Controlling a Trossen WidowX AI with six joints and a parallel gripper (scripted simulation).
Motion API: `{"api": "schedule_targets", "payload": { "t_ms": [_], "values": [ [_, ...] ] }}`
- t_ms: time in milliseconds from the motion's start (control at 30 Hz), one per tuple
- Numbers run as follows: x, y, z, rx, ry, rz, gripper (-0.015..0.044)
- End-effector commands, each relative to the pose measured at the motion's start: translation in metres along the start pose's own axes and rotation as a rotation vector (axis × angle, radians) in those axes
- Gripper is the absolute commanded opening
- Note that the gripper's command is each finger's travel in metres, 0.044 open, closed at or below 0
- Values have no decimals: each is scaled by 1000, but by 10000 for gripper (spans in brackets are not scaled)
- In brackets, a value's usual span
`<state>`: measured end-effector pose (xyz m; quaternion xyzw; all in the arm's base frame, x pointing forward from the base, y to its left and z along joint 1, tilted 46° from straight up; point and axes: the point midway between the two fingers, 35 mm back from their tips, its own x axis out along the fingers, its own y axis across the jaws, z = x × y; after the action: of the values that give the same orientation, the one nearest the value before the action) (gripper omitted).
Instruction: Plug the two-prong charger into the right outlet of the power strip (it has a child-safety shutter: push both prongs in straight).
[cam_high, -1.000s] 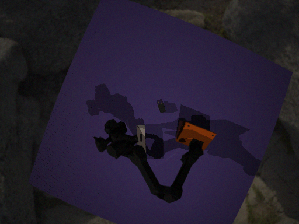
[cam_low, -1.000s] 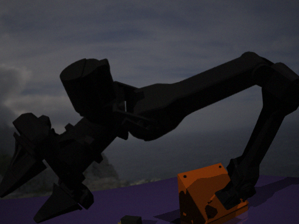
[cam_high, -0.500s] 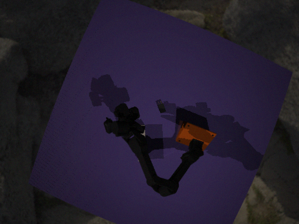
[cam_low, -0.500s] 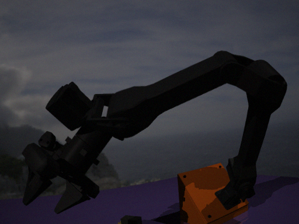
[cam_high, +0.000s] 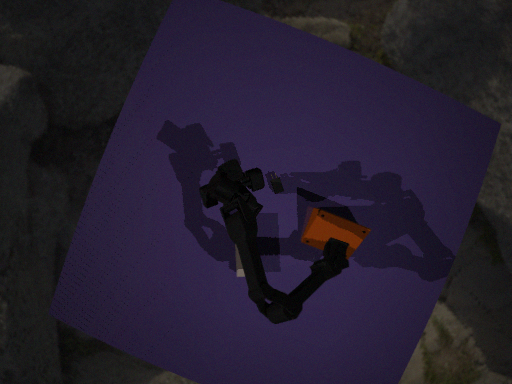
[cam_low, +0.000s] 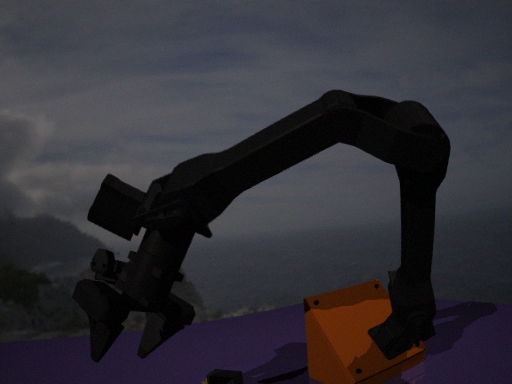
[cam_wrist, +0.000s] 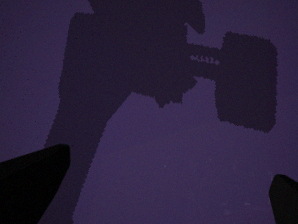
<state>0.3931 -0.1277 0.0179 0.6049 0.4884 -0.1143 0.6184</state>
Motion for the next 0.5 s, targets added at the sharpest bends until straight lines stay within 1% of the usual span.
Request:
{"api": "schedule_targets", "payload": {
  "t_ms": [0,467],
  "values": [
    [1,-21,1,-3,34,-54,440],
    [-7,-96,-19,-14,250,-210,440]
  ]
}}
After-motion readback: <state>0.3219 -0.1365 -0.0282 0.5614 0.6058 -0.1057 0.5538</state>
